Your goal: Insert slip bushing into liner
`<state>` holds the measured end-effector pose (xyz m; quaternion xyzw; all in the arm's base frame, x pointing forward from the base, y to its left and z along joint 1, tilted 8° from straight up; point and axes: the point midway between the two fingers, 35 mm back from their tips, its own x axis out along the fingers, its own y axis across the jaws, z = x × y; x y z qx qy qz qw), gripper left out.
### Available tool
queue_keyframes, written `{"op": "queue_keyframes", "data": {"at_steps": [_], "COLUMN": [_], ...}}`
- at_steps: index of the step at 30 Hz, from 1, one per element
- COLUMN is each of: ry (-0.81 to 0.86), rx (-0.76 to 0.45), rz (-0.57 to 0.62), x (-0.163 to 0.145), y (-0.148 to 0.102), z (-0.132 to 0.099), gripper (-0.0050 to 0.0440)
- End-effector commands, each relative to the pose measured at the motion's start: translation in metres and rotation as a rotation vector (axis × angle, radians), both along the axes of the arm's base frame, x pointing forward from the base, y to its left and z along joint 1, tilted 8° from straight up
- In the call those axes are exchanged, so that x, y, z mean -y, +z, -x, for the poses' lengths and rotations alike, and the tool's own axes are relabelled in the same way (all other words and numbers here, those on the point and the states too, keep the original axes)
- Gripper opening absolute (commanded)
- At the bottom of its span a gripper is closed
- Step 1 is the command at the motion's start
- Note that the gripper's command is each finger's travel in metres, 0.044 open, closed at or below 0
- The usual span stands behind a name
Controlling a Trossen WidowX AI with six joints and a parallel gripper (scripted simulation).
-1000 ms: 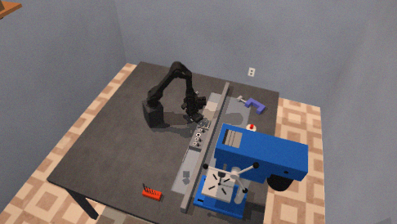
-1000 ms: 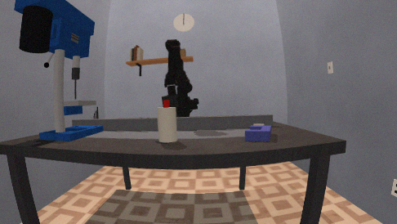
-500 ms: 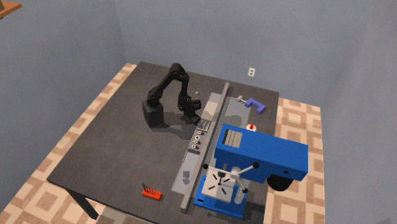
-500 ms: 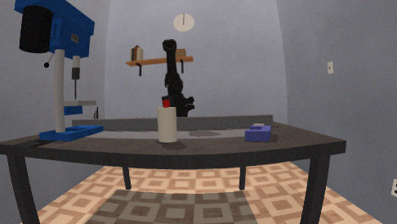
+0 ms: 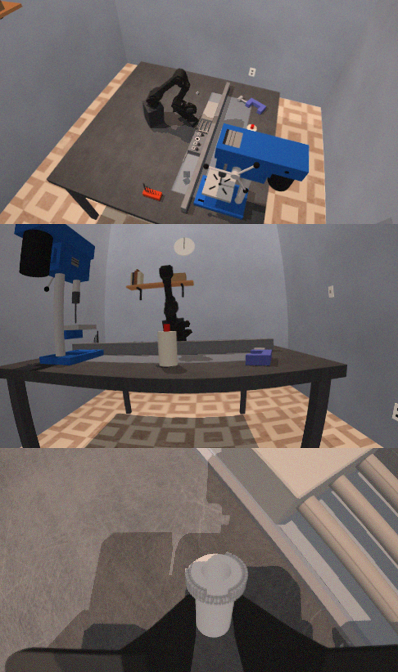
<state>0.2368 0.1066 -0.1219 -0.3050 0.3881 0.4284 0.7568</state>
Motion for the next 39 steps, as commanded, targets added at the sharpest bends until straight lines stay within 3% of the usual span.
{"op": "queue_keyframes", "data": {"at_steps": [1,26,30,33,39], "ry": [0.012,0.065,0.067,0.062,0.062], "rx": [0.032,0.225,0.236,0.211,0.211], "rz": [-0.068,-0.424,-0.437,-0.409,-0.409], "x": [0.004,0.018,0.019,0.018,0.018], "y": [-0.002,-0.012,-0.012,-0.010,-0.010], "z": [0.004,0.005,0.005,0.005,0.005], "gripper": [0.0074,0.0074,0.0074,0.0146,0.0155]}}
